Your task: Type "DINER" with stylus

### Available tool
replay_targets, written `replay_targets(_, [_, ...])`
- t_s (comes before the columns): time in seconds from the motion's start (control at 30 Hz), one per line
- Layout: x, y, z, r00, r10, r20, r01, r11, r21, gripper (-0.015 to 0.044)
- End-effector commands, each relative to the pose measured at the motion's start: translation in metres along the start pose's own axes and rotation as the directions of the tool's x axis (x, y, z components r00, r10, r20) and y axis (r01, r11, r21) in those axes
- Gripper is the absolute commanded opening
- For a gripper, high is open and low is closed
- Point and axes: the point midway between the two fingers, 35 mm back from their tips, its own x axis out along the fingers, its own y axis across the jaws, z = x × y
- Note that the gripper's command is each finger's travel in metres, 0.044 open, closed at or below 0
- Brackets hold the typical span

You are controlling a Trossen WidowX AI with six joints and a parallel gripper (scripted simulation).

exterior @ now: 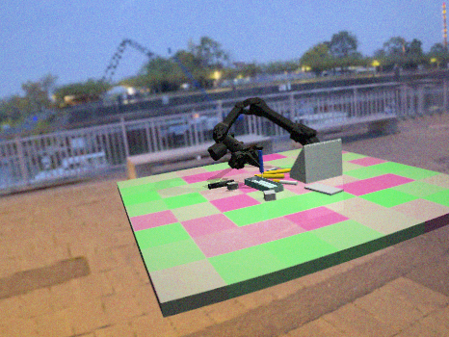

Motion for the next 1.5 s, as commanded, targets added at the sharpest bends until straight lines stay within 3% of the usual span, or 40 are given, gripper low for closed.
replay_targets(0.0, [-0.011,-0.008,0.002,0.998,0.058,-0.005,-0.058,0.998,0.038,0.0005])
replay_targets(0.53, [-0.058,-0.042,0.018,0.950,0.310,0.032,-0.311,0.932,0.187,0.0000])
replay_targets(1.47, [-0.042,-0.043,0.048,0.950,0.312,0.034,-0.313,0.931,0.188,0.0000])
